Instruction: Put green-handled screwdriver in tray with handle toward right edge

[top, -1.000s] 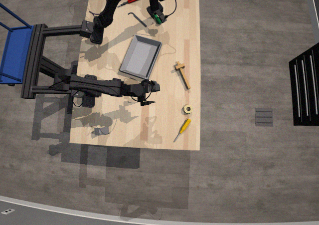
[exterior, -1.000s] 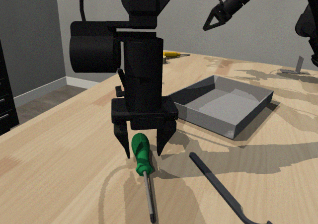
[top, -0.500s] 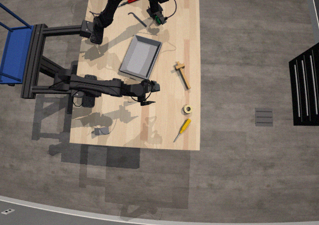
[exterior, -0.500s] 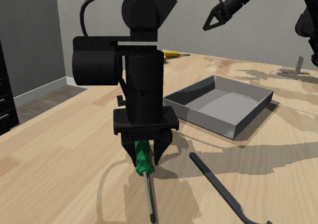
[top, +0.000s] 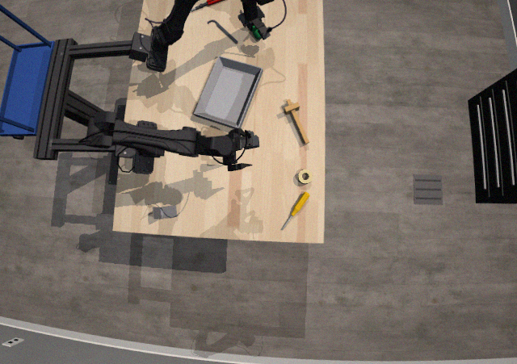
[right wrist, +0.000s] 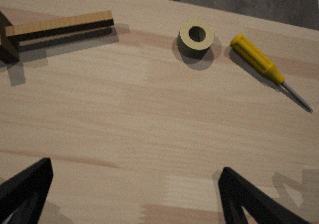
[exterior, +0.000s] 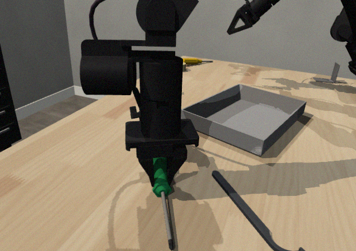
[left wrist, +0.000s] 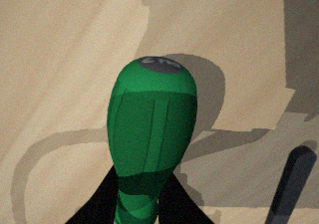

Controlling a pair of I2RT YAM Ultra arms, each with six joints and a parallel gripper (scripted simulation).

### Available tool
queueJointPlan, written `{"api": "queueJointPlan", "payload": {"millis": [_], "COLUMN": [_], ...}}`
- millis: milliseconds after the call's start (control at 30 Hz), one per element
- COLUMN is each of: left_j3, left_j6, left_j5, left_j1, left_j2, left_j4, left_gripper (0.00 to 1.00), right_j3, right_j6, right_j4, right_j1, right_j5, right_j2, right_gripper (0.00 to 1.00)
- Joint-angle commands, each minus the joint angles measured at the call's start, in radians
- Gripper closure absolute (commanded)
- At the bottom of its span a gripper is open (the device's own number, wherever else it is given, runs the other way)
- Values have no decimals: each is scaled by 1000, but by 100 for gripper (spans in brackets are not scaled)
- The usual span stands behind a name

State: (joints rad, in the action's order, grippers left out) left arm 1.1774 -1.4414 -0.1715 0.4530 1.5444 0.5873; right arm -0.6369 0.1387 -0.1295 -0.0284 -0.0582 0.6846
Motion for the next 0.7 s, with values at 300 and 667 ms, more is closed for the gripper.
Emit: {"api": "queueJointPlan", "payload": {"millis": [300,667], "left_j3": [46,83], "left_j6": [-25,-46], "left_j5": [-23,-40], "left_j1": [33,49], "left_j2": [-133,-171], "left_j4": [151,280], "left_gripper": [82,82], "right_j3": [-3,-14], "right_j6": [1,18], "right_j4": [42,8], "right_j1": [8,21], "right_j5": [9,22], "right_j2": [-7,-3], "right_gripper": [0,0]}}
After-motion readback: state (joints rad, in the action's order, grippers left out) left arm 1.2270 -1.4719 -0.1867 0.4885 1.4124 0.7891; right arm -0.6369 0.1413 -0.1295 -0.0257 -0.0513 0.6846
